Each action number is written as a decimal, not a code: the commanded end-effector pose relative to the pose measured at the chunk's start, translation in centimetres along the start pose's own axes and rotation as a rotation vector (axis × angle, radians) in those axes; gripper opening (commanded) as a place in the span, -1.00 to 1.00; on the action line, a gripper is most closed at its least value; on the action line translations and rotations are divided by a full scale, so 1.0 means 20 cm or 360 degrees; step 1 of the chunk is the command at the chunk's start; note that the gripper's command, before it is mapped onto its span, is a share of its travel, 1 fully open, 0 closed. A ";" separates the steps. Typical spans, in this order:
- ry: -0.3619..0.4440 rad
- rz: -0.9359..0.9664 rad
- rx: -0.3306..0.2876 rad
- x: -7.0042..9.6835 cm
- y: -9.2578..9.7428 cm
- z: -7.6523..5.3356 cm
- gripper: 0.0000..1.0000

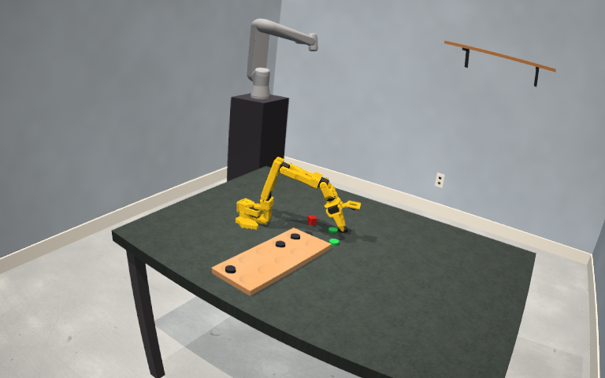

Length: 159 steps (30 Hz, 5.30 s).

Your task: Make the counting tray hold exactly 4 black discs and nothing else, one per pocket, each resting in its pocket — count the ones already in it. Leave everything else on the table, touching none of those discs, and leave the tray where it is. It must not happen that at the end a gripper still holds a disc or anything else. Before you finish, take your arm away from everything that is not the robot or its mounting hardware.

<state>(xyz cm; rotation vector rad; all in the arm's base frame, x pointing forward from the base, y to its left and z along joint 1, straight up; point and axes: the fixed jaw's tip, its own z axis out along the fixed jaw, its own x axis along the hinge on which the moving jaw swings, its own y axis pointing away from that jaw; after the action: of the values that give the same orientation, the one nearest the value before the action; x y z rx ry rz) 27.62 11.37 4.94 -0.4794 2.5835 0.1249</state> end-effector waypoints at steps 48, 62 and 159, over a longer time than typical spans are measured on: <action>-0.0116 0.0681 0.0424 0.20 -0.66 -0.23 -1.00; -0.0114 0.0873 0.0544 0.32 -0.80 -0.29 -1.00; -0.0104 0.1514 0.0943 0.81 -1.05 -0.52 -1.00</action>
<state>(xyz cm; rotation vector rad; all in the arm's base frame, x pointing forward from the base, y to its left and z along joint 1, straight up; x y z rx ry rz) 16.73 -14.64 4.91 0.9639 2.4457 -0.2687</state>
